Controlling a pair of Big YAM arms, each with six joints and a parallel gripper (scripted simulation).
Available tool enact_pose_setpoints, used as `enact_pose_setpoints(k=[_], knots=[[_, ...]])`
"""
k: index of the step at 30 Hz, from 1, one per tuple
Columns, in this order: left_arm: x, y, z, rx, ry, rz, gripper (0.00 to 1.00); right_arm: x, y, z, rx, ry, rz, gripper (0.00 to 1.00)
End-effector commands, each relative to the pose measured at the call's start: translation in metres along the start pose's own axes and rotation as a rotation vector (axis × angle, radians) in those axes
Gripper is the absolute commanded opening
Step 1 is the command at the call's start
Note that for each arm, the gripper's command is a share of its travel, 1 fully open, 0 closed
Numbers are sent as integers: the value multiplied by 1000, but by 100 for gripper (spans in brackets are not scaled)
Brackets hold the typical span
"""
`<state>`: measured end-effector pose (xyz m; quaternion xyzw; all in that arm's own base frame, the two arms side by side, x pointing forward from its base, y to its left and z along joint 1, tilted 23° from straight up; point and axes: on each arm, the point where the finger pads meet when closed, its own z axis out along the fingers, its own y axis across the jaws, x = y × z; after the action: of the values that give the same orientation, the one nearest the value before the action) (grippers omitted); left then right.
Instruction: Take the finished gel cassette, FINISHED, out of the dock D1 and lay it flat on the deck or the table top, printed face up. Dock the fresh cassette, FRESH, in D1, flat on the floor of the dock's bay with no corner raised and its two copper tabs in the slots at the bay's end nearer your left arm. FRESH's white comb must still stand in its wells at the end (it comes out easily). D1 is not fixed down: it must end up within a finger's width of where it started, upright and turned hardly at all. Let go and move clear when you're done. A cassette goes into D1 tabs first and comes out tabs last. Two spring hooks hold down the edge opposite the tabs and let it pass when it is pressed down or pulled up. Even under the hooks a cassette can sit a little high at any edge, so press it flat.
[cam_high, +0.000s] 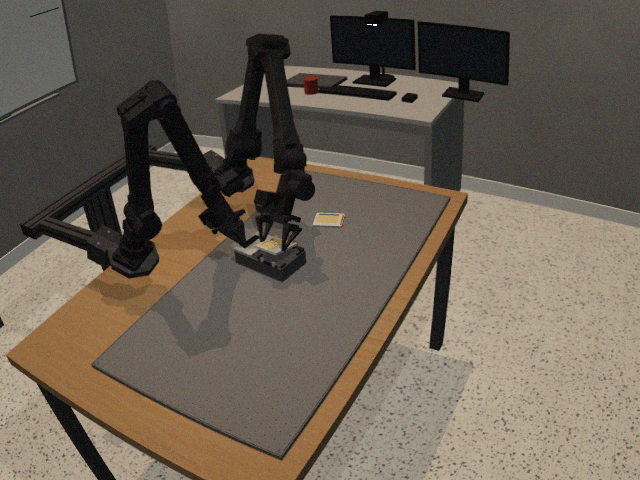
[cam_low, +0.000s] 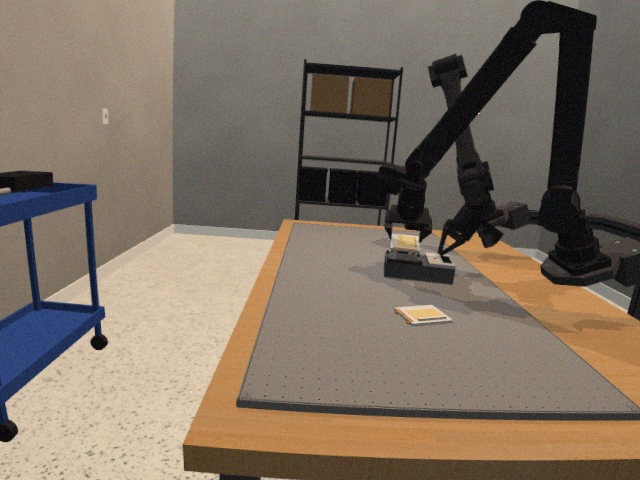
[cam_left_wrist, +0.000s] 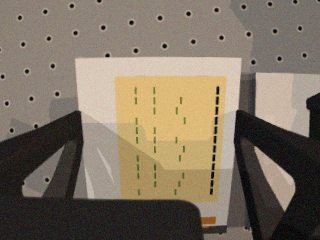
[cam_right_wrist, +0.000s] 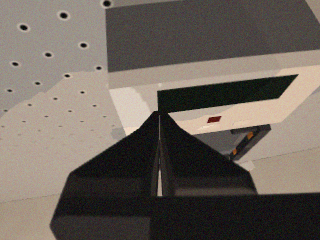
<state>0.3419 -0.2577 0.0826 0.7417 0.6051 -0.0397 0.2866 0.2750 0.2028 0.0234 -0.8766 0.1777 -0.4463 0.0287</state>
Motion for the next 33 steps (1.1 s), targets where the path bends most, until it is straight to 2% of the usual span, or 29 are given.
enact_pose_setpoints(k=[1, 33], knots=[[-13, 30, -17, -61, -24, 14, 0, -40, 46, 19, -92, -78, -88, 0], [-20, 29, -23, -61, -24, 14, 0, -40, 46, 19, -92, -78, -88, 0]])
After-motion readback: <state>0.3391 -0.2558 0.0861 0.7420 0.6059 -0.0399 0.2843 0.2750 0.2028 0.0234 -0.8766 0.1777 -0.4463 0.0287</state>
